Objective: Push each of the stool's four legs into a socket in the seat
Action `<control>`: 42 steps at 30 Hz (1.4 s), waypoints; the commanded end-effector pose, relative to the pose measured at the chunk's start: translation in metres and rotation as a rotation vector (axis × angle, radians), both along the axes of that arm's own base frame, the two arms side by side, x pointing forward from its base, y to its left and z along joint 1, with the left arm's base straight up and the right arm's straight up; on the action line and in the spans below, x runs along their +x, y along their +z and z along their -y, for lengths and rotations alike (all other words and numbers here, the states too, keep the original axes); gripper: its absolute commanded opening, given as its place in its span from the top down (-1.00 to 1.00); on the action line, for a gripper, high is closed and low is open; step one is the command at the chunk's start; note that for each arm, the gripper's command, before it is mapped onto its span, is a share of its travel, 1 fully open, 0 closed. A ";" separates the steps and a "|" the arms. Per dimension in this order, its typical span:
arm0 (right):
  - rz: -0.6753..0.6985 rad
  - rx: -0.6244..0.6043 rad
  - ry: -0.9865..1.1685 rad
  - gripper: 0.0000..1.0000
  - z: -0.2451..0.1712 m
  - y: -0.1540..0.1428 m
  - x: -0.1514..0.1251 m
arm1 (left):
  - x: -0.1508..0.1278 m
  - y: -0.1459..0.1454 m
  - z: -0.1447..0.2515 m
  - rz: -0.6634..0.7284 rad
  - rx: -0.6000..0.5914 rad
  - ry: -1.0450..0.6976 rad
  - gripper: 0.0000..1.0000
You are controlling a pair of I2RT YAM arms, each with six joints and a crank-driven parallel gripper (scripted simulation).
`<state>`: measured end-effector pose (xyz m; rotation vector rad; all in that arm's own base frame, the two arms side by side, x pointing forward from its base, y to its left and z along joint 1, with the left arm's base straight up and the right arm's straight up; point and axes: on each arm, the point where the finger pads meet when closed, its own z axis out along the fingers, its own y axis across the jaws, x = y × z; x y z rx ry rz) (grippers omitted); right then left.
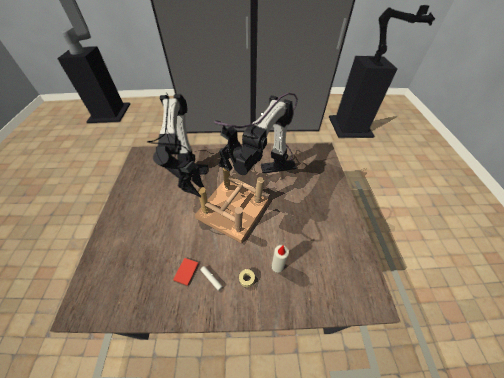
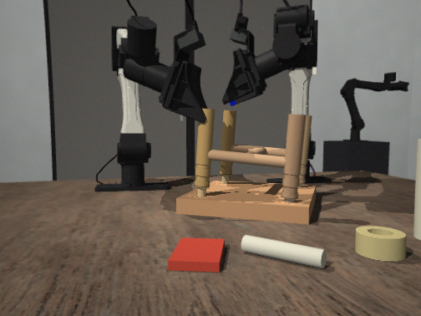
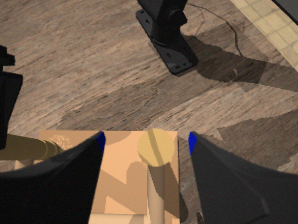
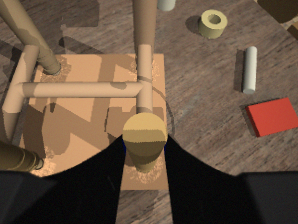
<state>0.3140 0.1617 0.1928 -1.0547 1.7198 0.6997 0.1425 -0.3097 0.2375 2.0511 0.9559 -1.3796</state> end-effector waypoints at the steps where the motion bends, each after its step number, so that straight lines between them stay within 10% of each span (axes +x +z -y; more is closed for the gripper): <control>1: 0.000 0.007 0.006 0.41 -0.005 0.001 0.007 | 0.005 0.008 0.000 -0.018 0.005 0.006 -0.49; 13: 0.000 0.007 0.006 0.41 -0.005 0.001 0.007 | 0.001 0.017 -0.004 -0.007 0.009 0.006 -0.49; 14: 0.000 0.007 0.006 -0.49 -0.005 0.001 0.007 | 0.001 0.018 -0.004 -0.005 0.006 0.006 -0.49; 42: -0.005 0.002 0.005 -0.49 0.007 0.001 -0.001 | 0.001 0.018 -0.004 -0.005 0.006 0.006 -0.49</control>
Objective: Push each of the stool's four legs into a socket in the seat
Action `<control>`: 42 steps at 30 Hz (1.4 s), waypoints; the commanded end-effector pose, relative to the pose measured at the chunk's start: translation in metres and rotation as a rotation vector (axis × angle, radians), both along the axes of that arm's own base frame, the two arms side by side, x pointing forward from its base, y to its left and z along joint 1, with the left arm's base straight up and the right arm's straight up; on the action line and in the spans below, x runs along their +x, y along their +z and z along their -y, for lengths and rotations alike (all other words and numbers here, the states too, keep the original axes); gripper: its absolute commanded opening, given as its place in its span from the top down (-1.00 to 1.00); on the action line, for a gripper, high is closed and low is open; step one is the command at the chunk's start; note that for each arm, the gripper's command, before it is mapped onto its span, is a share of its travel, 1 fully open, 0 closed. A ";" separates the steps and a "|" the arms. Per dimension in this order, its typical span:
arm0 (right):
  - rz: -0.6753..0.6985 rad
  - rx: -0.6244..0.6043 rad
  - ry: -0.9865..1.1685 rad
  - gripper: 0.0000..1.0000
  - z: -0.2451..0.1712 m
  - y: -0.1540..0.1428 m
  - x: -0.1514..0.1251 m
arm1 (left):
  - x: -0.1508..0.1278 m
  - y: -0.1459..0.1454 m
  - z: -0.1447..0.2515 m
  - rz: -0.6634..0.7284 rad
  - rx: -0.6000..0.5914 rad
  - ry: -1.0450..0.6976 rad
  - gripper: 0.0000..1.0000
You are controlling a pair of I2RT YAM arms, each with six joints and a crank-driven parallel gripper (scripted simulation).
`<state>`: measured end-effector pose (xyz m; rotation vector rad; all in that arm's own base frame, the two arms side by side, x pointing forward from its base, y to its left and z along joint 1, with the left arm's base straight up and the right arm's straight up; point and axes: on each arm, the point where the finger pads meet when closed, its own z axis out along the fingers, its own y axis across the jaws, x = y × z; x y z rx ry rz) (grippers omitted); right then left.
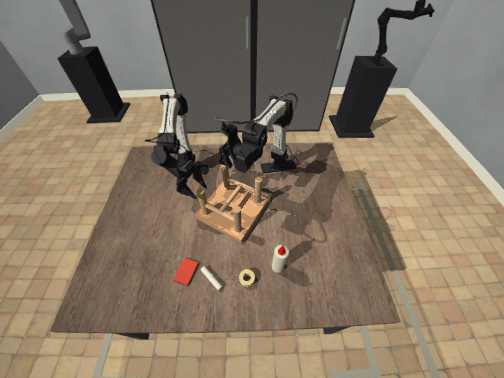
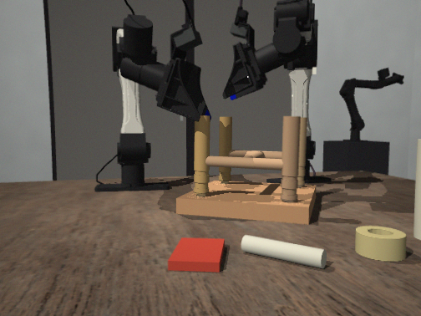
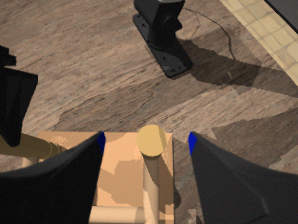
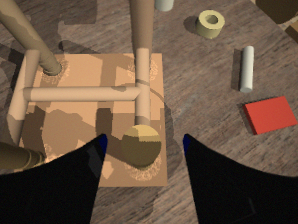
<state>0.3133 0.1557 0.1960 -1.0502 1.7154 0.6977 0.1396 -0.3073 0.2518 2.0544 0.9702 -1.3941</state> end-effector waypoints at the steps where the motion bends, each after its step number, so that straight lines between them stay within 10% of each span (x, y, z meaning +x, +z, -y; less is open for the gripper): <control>1: -0.009 -0.001 0.007 -0.49 0.001 -0.002 0.000 | 0.004 0.003 -0.001 0.009 -0.006 0.008 -0.49; 23: -0.053 -0.005 0.016 -0.49 0.031 -0.002 -0.023 | 0.004 0.003 -0.001 0.009 -0.006 0.008 -0.49; 24: -0.029 -0.015 -0.002 -0.49 0.033 0.006 -0.020 | 0.004 0.000 -0.009 0.011 0.016 0.035 1.00; 40: 0.072 -0.064 -0.240 -0.49 0.057 0.040 0.015 | 0.080 -0.023 -0.042 0.176 0.176 0.389 1.00; 41: 0.066 -0.067 -0.256 1.00 0.059 0.038 0.017 | 0.085 -0.024 -0.046 0.185 0.183 0.419 1.00; 42: 0.089 -0.065 -0.273 1.00 0.060 0.047 0.022 | 0.091 -0.024 -0.049 0.194 0.190 0.450 1.00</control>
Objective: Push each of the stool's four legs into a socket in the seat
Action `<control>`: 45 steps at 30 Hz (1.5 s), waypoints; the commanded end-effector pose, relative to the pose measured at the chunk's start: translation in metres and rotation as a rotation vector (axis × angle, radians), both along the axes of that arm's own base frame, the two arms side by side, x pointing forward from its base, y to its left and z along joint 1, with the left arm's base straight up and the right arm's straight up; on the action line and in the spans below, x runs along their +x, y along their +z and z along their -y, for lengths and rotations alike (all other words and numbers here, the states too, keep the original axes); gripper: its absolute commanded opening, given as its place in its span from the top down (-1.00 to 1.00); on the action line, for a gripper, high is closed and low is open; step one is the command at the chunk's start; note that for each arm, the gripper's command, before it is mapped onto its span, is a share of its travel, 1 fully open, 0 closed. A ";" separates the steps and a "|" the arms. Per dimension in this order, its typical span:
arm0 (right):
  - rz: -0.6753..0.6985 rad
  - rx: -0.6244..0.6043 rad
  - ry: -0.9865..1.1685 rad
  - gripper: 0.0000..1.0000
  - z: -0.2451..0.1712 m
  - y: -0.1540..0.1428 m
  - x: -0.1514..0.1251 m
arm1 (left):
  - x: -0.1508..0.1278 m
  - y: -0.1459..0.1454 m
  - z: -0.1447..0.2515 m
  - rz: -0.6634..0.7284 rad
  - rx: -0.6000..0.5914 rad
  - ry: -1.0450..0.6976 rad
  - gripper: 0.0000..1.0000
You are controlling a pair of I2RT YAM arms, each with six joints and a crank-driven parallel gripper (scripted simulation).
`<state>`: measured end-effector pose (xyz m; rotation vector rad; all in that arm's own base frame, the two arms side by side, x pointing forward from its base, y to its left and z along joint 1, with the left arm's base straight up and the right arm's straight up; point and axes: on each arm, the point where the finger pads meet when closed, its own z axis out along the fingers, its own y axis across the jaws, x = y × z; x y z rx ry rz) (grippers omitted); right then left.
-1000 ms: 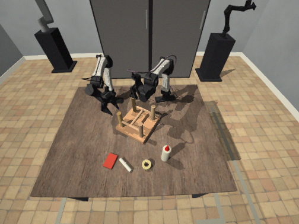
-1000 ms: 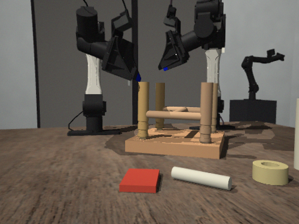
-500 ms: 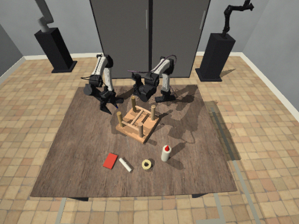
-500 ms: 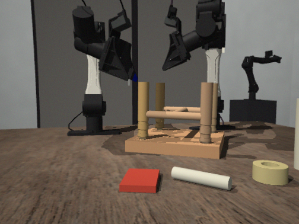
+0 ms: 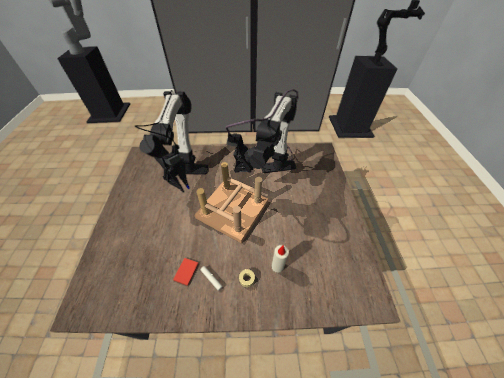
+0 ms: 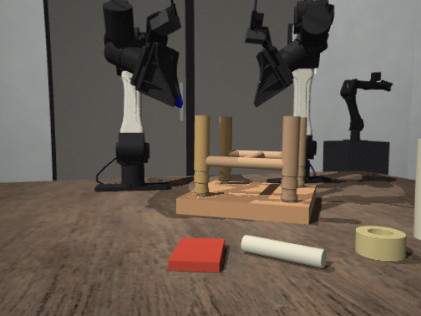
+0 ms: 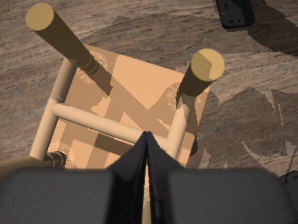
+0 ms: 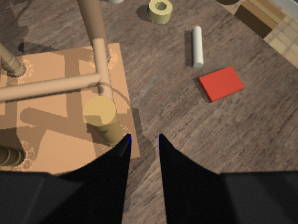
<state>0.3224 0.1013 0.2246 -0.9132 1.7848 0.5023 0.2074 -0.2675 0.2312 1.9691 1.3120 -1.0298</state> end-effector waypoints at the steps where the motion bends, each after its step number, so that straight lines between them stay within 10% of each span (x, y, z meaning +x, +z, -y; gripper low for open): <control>1: 0.051 -0.012 -0.092 1.00 0.008 0.017 0.011 | 0.029 -0.003 -0.013 0.072 0.040 0.165 1.00; 17: 0.089 0.000 -0.332 1.00 0.034 0.034 0.037 | 0.103 0.008 -0.069 0.189 0.055 0.672 1.00; 32: 0.118 0.003 -0.298 1.00 0.032 0.044 0.033 | 0.099 0.002 -0.068 0.167 0.073 0.612 1.00; 45: -0.182 -0.048 -0.366 1.00 0.016 0.019 0.030 | 0.059 -0.002 -0.042 0.024 0.224 0.681 1.00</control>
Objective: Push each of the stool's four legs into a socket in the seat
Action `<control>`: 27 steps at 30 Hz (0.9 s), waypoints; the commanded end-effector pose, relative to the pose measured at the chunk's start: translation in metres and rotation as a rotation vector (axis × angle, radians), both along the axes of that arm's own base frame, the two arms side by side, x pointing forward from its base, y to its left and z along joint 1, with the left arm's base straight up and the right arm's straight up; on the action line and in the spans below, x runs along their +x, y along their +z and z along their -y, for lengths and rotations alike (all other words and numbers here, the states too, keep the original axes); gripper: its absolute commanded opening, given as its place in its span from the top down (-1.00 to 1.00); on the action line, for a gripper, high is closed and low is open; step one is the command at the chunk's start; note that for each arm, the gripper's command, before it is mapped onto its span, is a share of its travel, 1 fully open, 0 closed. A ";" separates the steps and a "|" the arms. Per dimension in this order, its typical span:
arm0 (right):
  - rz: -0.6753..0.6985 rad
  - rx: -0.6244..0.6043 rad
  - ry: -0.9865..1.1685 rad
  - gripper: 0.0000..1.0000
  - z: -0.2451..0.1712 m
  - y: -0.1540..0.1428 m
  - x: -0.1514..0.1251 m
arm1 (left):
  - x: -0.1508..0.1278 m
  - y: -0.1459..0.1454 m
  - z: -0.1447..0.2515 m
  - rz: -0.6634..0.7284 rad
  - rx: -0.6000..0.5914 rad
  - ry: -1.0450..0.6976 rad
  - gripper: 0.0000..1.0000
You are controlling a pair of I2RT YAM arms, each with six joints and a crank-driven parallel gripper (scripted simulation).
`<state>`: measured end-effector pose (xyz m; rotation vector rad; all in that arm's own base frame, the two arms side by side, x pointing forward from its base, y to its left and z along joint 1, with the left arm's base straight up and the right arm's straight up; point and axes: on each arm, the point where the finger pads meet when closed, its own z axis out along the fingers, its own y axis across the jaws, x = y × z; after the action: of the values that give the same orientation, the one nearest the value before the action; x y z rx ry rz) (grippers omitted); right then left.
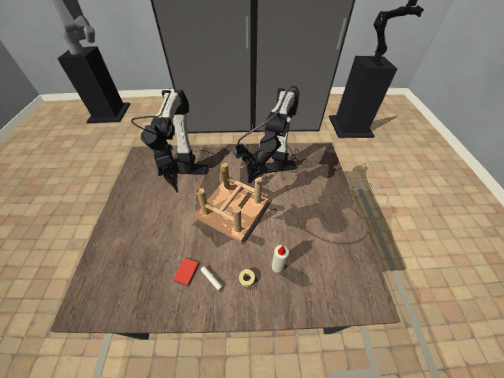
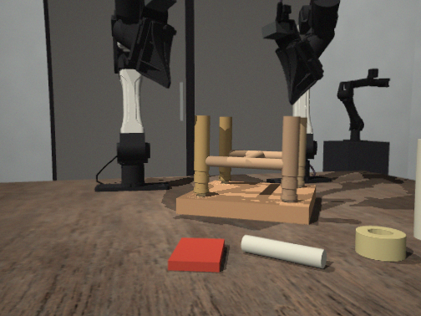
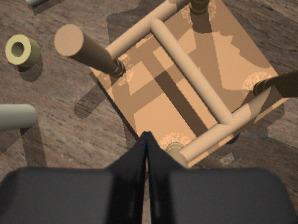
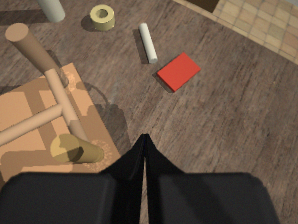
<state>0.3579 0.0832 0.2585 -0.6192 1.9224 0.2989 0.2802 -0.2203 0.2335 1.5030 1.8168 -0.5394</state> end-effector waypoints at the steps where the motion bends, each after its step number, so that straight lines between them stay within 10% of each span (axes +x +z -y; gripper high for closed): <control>1: -0.187 -0.012 -0.059 1.00 -0.005 -0.017 -0.007 | -0.021 -0.005 0.008 -0.111 0.070 0.074 1.00; 27: -0.649 -0.246 -0.141 1.00 -0.055 -0.022 -0.044 | -0.136 -0.004 0.049 -0.267 0.347 0.189 1.00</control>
<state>0.3262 0.1441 0.2417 -0.6103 2.5351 0.2386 0.1504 -0.2728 0.2288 1.5547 2.2585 -0.4157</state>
